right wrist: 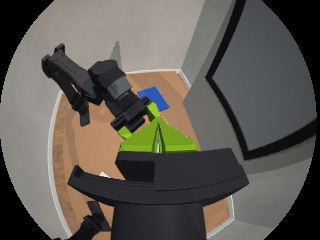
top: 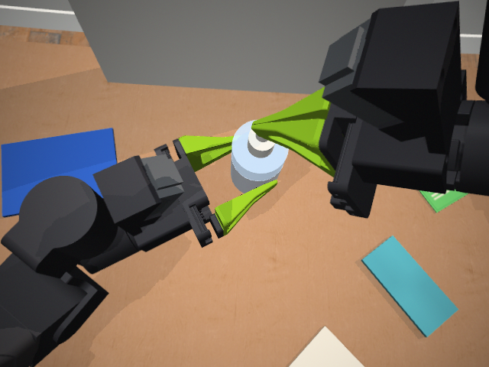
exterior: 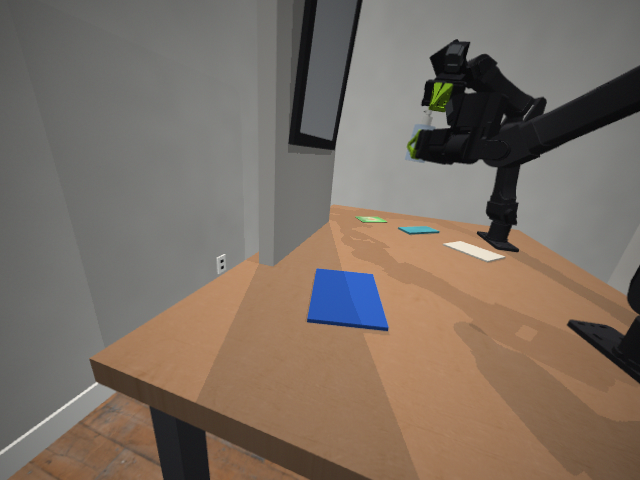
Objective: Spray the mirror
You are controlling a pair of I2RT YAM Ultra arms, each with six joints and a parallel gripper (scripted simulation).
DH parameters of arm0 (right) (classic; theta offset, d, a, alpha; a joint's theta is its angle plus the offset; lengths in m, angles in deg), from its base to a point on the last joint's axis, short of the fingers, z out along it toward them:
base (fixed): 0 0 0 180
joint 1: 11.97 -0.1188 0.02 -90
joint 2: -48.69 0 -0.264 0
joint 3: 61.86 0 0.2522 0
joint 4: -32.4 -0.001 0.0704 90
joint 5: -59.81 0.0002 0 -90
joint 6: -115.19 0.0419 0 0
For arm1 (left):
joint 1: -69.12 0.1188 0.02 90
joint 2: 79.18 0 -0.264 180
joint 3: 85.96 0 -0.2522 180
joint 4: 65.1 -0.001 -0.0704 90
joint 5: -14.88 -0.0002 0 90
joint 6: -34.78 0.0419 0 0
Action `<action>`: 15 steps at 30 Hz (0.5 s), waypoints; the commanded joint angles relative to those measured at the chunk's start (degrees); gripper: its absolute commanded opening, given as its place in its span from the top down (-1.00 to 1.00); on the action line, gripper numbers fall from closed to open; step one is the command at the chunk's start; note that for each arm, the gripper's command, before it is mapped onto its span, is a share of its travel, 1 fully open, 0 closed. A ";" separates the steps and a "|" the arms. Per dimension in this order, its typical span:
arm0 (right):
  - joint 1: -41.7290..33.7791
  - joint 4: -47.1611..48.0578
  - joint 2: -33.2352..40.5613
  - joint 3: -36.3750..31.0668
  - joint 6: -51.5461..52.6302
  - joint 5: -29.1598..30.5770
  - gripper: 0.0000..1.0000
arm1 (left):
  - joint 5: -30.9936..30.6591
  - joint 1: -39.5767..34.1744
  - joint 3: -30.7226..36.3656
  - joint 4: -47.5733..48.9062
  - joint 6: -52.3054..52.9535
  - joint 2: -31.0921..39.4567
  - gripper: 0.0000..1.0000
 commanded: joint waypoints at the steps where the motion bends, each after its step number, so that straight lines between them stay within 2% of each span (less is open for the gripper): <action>1: 0.21 -0.97 1.14 -1.52 -0.33 -0.13 1.00 | 0.02 0.09 -1.79 4.10 -0.21 2.89 1.00; 15: 0.13 -0.21 0.30 -3.01 -0.34 0.14 1.00 | -0.27 0.08 -1.71 4.03 -0.10 2.98 1.00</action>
